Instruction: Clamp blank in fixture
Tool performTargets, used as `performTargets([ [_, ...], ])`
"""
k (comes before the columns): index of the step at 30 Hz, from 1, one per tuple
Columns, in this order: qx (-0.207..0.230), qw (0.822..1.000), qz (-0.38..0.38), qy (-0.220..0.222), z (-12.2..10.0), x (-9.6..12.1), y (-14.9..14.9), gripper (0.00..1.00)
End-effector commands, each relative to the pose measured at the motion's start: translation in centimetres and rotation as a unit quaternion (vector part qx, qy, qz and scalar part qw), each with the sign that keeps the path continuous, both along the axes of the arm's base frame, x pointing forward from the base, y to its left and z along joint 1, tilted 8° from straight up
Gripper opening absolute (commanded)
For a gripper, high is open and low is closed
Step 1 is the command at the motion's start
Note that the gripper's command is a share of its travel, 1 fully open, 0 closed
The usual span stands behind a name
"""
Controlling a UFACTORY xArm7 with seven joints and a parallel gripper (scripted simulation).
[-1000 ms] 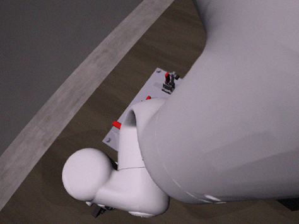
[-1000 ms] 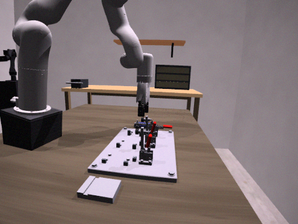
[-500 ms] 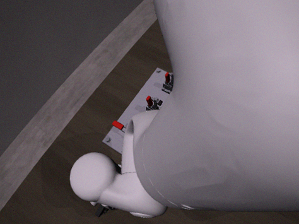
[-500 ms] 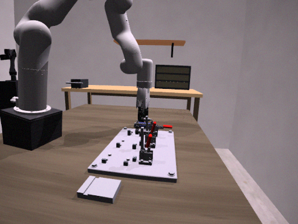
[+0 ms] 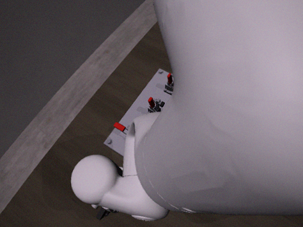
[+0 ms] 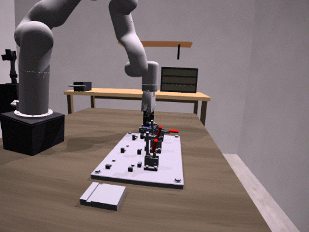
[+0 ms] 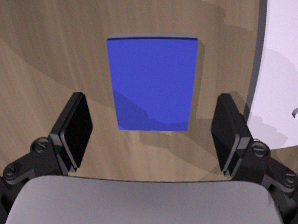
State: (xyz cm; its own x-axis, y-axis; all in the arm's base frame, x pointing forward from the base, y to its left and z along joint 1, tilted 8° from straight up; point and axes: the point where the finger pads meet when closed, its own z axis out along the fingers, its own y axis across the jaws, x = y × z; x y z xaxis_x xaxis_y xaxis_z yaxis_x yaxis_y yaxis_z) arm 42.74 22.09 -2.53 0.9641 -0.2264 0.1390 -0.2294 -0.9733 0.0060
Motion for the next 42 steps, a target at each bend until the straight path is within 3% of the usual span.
performTargets([
  [1, 0.001, 1.000, 0.000, -0.001, -0.3, 0.2, 0.1, 0.99],
  [16, 0.001, 1.000, 0.000, -0.001, -2.4, 0.5, 0.0, 0.99],
  [29, 0.001, 1.000, 0.000, -0.001, -2.5, 0.5, 0.0, 0.99],
  [30, 0.001, 1.000, 0.000, -0.001, -2.5, 0.5, 0.0, 0.00],
  [42, 0.001, 1.000, 0.000, -0.001, -2.5, 0.5, 0.0, 0.00],
])
